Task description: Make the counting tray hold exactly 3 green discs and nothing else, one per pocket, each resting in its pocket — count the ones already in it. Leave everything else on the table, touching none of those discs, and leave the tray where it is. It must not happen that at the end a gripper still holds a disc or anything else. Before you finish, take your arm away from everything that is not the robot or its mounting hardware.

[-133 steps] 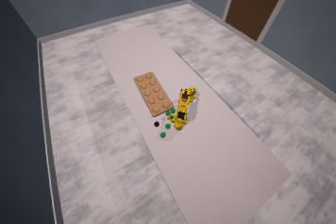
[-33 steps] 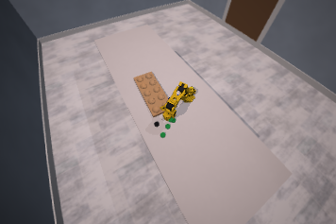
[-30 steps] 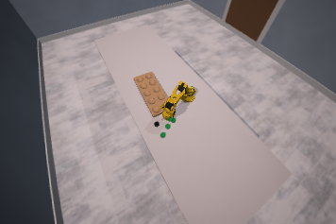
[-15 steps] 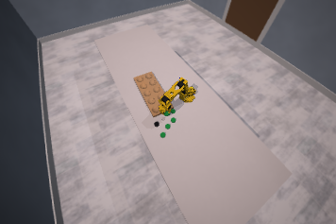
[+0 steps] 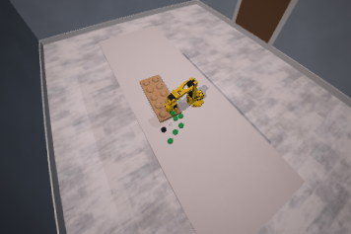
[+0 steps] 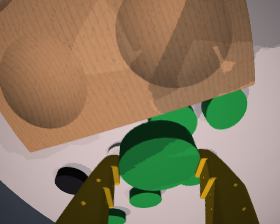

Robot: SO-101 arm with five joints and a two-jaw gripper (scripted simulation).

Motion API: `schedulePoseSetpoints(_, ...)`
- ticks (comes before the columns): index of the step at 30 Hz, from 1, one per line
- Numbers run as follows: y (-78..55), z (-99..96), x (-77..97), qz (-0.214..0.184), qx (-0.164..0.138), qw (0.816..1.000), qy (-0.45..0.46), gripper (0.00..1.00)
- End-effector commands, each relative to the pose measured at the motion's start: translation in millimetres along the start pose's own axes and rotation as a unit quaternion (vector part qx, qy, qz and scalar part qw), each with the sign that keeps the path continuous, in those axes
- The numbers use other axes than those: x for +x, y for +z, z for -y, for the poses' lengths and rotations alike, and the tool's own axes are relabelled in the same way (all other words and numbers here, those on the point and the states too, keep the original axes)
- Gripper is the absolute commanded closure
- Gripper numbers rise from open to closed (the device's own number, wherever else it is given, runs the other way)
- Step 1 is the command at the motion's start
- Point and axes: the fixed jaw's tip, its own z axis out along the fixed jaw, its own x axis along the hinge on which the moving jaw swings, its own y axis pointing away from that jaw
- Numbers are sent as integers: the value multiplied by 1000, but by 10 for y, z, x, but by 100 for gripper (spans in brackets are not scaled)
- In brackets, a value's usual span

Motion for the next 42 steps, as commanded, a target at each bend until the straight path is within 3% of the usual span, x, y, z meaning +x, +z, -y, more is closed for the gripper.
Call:
schedulePoseSetpoints(1,-100,-55,-47,-18,-30,999,15,100)
schedulePoseSetpoints(17,-48,-8,-325,-16,-30,997,75,100)
schedulePoseSetpoints(42,-17,28,-446,-15,-30,994,103,100)
